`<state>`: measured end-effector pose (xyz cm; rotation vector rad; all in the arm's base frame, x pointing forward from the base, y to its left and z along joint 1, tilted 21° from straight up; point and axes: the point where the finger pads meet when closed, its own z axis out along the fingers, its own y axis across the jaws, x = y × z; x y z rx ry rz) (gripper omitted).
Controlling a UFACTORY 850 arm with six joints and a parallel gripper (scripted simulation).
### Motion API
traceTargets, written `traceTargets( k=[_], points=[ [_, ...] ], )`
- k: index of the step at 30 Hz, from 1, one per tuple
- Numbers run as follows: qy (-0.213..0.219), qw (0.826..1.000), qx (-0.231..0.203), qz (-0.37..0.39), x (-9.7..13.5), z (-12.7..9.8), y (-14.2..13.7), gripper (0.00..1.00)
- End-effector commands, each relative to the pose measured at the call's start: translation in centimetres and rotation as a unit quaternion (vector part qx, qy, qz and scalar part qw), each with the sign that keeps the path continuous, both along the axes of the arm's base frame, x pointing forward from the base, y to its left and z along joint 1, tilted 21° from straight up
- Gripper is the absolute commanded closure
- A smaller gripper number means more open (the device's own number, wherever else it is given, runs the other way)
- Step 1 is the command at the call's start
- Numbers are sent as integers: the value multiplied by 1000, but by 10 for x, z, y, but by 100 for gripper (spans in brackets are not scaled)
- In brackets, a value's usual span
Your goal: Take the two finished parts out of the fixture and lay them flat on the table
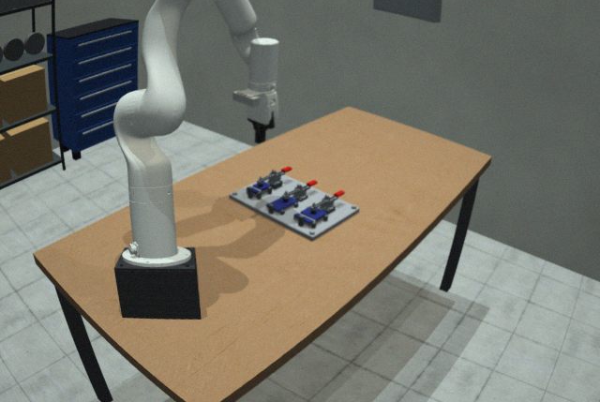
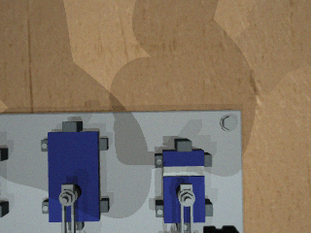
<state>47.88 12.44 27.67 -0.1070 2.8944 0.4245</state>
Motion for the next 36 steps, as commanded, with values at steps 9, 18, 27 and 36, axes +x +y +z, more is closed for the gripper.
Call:
traceTargets(
  k=[9, 18, 27, 36],
  points=[
    [-1, 1000, 0, 0, 1, 1, 0, 100],
    [-1, 1000, 0, 0, 1, 1, 0, 100],
    [-1, 1000, 0, 0, 1, 1, 0, 100],
    [-1, 1000, 0, 0, 1, 1, 0, 0]
  ],
)
